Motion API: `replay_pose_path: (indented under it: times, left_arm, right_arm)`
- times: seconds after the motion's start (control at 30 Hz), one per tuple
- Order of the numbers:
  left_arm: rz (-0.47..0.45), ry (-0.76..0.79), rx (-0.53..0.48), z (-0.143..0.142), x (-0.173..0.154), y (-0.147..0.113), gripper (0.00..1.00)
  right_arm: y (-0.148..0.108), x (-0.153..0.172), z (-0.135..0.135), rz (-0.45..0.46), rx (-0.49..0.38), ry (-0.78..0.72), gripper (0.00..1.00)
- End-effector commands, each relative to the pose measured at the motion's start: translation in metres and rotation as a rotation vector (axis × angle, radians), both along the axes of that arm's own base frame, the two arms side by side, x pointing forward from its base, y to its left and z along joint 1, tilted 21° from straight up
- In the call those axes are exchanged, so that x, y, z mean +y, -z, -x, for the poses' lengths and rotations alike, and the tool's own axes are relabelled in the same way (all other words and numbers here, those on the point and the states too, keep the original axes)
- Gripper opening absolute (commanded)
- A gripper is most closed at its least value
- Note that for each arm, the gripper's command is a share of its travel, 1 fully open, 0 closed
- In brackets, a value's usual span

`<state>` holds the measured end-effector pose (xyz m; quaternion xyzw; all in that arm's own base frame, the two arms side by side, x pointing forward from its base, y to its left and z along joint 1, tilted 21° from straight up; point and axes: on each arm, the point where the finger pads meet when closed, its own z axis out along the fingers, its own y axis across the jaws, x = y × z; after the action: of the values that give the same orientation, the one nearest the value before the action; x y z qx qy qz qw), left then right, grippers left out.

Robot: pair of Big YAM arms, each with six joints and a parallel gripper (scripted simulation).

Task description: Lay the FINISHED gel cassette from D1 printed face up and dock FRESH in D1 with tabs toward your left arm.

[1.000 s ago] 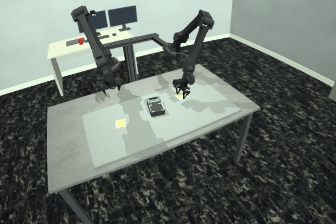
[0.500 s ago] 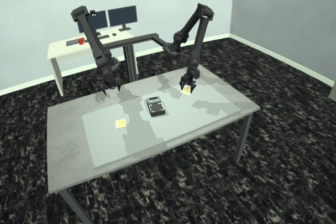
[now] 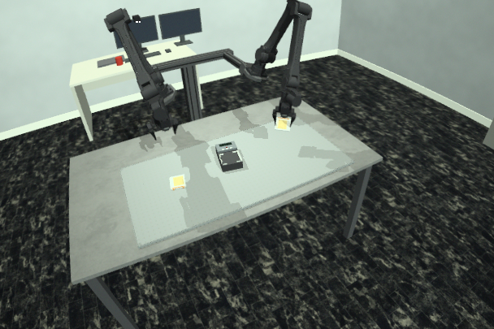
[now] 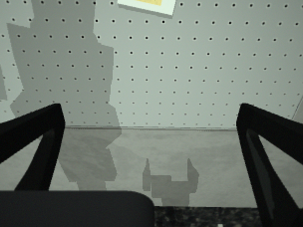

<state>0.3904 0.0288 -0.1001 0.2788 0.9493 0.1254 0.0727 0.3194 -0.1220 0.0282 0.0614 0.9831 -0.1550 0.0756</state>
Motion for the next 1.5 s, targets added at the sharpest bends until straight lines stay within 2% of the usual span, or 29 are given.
replay_pose_path:
  times: [0.0, 0.27, 0.4, 0.57, 0.8, 0.9, 0.97, 1.37, 1.47]
  left_arm:
    - [0.015, -0.133, -0.009, 0.006, 0.009, -0.016, 0.0]
    - [0.01, -0.33, -0.043, 0.016, 0.026, -0.05, 0.0]
    - [0.009, -0.363, -0.05, 0.019, 0.031, -0.059, 0.0]
    - [0.003, -0.526, -0.084, 0.028, 0.041, -0.079, 0.0]
    - [-0.001, -0.624, -0.107, 0.043, 0.054, -0.108, 0.0]
    - [-0.001, -0.526, -0.087, 0.036, 0.044, -0.101, 0.0]
    - [-0.001, -0.526, -0.087, 0.036, 0.044, -0.101, 0.0]
    - [0.002, -0.136, -0.007, 0.006, 0.0, -0.073, 0.0]
    - [0.002, -0.127, -0.005, -0.001, -0.011, -0.066, 0.0]
  right_arm:
    - [-0.01, 0.002, -0.014, 0.006, -0.023, -0.007, 1.0]
    - [-0.01, 0.002, -0.014, 0.006, -0.023, -0.007, 1.0]
    - [-0.01, 0.002, -0.014, 0.006, -0.023, -0.007, 1.0]
    - [-0.01, 0.002, -0.014, 0.006, -0.023, -0.007, 1.0]
    - [-0.01, 0.002, -0.014, 0.006, -0.023, -0.007, 1.0]
    - [-0.01, 0.002, -0.014, 0.006, -0.023, -0.007, 1.0]
    - [-0.01, 0.002, -0.014, 0.006, -0.023, -0.007, 1.0]
    - [-0.01, 0.002, -0.014, 0.006, -0.023, -0.007, 1.0]
    - [-0.01, 0.002, -0.014, 0.006, -0.023, -0.007, 1.0]
